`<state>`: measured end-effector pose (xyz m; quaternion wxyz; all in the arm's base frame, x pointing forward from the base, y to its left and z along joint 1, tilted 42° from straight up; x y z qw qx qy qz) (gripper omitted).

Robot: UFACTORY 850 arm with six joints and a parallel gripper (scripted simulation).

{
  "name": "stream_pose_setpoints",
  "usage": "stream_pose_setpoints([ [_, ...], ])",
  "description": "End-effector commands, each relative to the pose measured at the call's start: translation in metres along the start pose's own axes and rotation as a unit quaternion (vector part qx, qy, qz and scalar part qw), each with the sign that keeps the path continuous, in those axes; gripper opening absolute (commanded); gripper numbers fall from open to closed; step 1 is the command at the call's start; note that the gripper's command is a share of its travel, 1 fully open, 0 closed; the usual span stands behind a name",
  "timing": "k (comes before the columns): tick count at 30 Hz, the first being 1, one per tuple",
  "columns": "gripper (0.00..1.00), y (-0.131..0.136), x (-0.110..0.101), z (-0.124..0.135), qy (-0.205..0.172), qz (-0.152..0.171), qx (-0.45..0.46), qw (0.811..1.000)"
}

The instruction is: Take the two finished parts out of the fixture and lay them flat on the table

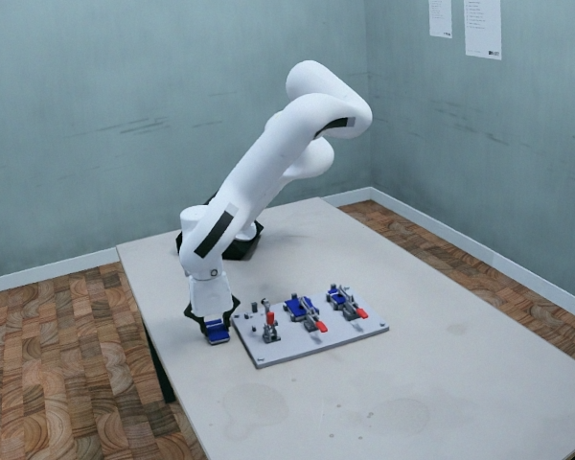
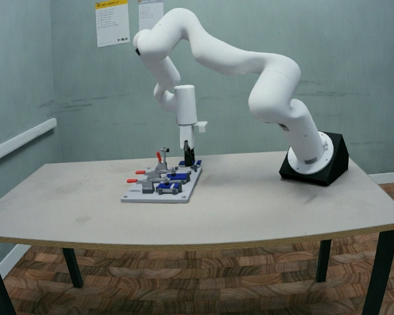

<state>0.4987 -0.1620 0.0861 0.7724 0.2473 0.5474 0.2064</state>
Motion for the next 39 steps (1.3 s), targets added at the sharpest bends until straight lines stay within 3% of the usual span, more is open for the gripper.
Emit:
stream_pose_setpoints([
  [1,0.00,-0.0002,-0.0006,0.0007,-0.001,0.000,0.000,1.000],
  [39,0.00,-0.0002,0.0065,0.0007,-0.001,0.000,0.000,1.000],
])
Point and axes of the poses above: the point where the finger pads meet when closed, its own x axis out along the fingers, its own y axis across the jaws, z = x × y, the point moved 7 cm from there along -x, back along the fingers, and after that the axes turned 10 degrees about x, right-handed, at the moved point
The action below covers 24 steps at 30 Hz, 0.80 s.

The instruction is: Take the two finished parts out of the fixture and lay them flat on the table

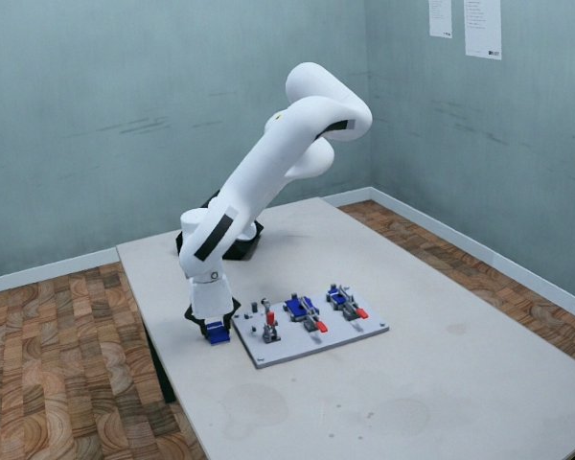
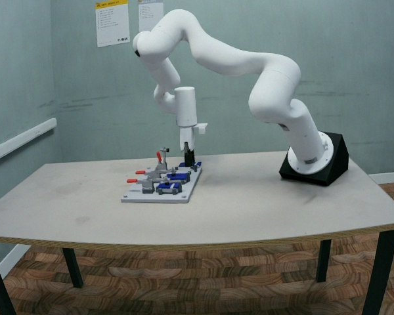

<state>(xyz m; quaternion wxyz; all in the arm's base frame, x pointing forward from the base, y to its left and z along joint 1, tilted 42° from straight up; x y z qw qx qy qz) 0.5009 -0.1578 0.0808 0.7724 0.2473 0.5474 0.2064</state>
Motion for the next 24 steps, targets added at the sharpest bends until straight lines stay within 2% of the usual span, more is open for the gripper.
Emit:
stream_pose_setpoints([
  [1,0.00,-0.0002,-0.0006,0.0007,-0.001,0.000,0.000,1.000],
  [10,0.00,-0.0002,-0.0007,0.0007,-0.001,0.000,0.000,1.000],
  [11,0.82,-0.0002,-0.0006,0.0007,-0.001,0.000,0.000,1.000],
  [24,0.82,-0.0002,-0.0006,0.0007,-0.001,0.000,0.000,1.000],
])
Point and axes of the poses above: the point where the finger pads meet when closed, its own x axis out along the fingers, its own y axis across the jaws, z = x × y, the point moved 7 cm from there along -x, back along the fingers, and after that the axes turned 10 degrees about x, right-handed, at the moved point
